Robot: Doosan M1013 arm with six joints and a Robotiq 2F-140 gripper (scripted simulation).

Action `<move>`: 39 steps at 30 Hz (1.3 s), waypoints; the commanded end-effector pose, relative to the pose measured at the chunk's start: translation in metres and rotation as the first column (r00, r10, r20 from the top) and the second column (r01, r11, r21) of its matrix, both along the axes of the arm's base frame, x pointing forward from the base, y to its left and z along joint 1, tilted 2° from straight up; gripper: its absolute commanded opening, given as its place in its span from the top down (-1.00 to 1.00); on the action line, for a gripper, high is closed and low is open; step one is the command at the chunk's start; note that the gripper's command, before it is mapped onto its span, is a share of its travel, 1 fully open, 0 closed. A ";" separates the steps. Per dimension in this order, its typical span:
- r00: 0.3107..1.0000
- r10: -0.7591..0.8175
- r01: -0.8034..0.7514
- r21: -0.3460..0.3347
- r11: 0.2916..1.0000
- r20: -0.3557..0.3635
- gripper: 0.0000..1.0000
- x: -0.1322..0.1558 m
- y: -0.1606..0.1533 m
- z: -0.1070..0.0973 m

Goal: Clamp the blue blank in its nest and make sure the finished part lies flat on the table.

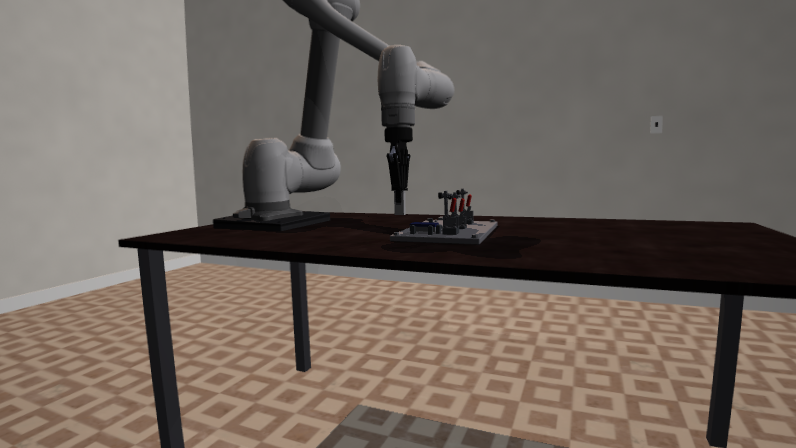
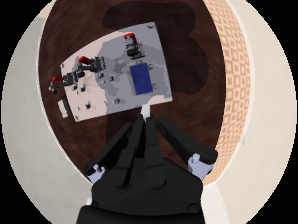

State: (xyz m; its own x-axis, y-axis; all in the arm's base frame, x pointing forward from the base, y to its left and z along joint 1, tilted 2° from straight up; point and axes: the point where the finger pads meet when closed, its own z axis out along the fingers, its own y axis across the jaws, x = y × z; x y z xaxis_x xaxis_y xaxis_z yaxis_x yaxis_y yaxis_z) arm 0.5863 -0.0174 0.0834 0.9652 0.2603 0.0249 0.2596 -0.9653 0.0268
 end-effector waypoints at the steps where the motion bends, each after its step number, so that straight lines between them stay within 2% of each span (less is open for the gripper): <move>1: 1.000 0.000 0.000 0.000 1.000 0.000 1.00 0.000 0.000 0.000; 25: 1.000 0.000 0.000 0.000 1.000 0.000 1.00 0.001 0.002 0.000; 39: 1.000 0.000 0.000 0.000 1.000 0.000 1.00 0.035 0.043 0.000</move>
State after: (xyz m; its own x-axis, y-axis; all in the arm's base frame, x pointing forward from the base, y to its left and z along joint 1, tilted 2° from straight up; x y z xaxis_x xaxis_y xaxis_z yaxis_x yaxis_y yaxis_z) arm 0.6152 0.0188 0.0838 0.9652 0.2603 0.0256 0.2596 -0.9654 0.0263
